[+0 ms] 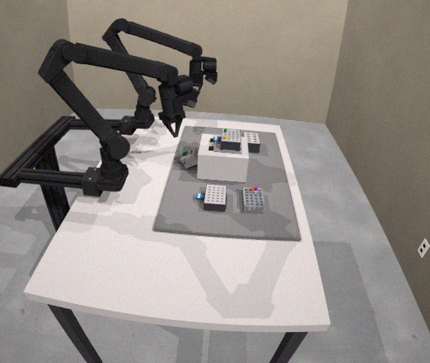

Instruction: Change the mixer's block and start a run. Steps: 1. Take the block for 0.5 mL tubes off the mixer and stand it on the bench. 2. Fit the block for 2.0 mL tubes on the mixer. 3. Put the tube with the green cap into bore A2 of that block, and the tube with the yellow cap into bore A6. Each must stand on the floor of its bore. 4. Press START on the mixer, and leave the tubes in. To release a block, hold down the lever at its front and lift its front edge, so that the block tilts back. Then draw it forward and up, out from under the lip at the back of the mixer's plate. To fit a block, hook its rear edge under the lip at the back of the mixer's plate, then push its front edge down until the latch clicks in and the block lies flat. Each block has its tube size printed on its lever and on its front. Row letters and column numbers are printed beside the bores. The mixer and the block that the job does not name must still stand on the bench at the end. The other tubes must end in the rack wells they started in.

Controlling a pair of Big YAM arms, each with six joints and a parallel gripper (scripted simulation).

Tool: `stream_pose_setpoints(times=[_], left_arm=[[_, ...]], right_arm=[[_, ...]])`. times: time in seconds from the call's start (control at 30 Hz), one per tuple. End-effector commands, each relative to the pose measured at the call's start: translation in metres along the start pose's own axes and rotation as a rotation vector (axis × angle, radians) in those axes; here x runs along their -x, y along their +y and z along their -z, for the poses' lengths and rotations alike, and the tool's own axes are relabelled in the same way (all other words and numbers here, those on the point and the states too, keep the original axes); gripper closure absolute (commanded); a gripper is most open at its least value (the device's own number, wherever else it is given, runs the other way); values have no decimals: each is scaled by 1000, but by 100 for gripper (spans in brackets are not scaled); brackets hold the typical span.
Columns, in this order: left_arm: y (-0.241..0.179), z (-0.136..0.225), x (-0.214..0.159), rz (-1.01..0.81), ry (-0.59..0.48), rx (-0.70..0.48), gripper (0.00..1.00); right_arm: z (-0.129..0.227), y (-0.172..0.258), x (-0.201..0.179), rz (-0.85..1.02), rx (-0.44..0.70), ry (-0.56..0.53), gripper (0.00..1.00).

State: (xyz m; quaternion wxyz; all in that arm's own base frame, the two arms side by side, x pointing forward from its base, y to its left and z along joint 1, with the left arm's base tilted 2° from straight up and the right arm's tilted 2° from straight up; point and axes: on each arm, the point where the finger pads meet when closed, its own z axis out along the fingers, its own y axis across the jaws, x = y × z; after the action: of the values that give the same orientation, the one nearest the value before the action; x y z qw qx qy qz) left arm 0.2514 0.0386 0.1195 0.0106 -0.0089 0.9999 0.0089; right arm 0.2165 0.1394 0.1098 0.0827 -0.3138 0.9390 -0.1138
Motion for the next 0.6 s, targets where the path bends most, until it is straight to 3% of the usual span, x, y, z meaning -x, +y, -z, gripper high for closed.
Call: stream_pose_setpoints(times=[0.0,0.2,0.57], left_arm=[[5,23,23,12,-66,10,0],[3,14,15,11,-42,7,0],[2,2,2,11,-9,3,0]], right_arm=[[18,1,29,-24,-11,-68,100],[21,41,45,136,-39,-98,100],[28,74,60,307,-84,-131,100]])
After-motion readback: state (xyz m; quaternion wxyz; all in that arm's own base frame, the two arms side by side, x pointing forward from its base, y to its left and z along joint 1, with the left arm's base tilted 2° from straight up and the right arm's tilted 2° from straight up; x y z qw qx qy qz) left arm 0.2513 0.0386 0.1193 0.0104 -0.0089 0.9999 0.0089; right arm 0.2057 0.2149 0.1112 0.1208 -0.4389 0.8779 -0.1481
